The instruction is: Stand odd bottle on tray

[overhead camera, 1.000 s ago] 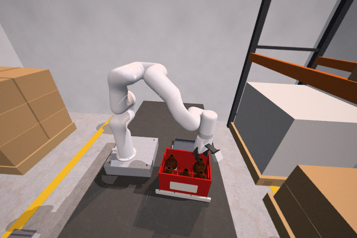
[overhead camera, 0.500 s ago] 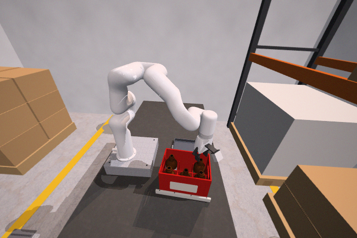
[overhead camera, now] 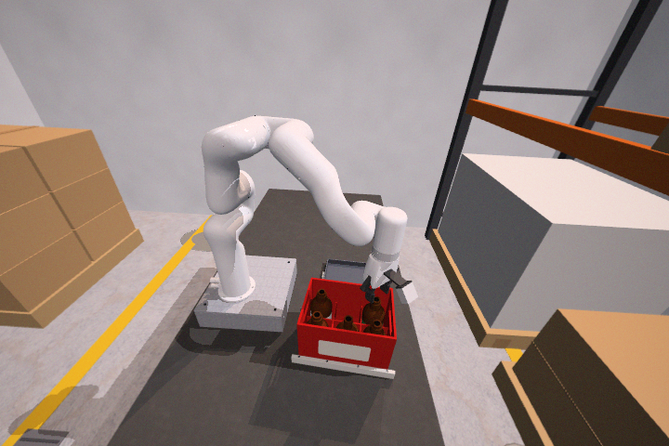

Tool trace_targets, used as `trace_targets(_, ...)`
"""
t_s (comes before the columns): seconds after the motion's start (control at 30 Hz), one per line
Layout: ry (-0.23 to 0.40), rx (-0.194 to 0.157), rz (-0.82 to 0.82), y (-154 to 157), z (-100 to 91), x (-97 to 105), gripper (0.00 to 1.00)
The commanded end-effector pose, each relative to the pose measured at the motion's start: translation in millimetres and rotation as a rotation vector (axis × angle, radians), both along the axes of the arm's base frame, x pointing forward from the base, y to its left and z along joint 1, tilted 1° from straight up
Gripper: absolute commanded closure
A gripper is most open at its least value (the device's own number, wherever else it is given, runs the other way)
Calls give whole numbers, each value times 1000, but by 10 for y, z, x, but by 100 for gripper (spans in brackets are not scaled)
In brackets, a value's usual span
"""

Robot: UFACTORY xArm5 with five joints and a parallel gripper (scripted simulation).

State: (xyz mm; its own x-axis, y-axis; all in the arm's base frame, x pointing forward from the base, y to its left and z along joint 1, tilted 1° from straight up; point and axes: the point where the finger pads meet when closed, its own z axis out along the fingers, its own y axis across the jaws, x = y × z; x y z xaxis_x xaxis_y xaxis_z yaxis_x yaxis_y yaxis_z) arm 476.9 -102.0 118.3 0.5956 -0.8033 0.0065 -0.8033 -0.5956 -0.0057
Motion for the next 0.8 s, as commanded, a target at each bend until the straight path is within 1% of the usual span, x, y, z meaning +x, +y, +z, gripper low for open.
trace_targets(0.0,-4,-1,0,-3,0,12,35)
trace_targets(0.47,-4,-1,0,-7,-110,13,35)
trace_targets(0.77,-4,-1,0,-8,-222,14,35)
